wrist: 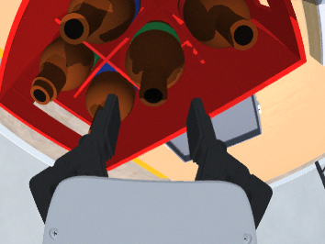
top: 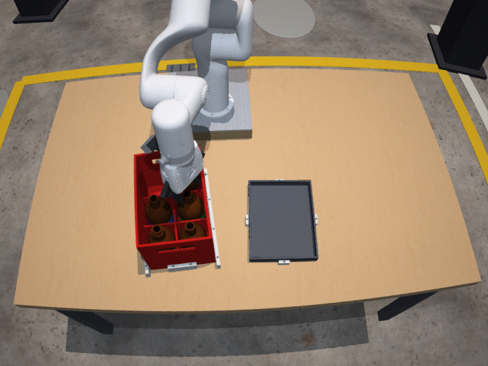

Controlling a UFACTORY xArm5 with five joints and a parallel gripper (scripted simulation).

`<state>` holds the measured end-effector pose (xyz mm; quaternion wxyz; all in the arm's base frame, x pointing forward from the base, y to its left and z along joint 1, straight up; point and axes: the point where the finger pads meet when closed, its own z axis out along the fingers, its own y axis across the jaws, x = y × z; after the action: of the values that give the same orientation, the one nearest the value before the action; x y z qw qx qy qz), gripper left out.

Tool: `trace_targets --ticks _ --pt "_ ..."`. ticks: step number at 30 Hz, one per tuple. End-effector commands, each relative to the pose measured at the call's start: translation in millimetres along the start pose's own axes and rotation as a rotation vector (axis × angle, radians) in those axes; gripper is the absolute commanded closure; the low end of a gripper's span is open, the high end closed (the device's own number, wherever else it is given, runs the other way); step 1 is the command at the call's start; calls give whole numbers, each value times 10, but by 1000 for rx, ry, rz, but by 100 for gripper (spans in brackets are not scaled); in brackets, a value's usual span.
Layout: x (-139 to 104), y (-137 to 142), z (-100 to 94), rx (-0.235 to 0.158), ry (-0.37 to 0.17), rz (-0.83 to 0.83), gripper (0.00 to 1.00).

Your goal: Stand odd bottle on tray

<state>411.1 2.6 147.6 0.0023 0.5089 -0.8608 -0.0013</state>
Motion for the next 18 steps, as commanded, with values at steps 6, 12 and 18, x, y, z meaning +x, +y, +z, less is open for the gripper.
trace_targets --ticks 6,12,18 --pt "-5 -10 21 3 -2 0 35" --pt "-5 -9 75 3 -2 0 35" --pt "-5 -9 145 3 -2 0 35"
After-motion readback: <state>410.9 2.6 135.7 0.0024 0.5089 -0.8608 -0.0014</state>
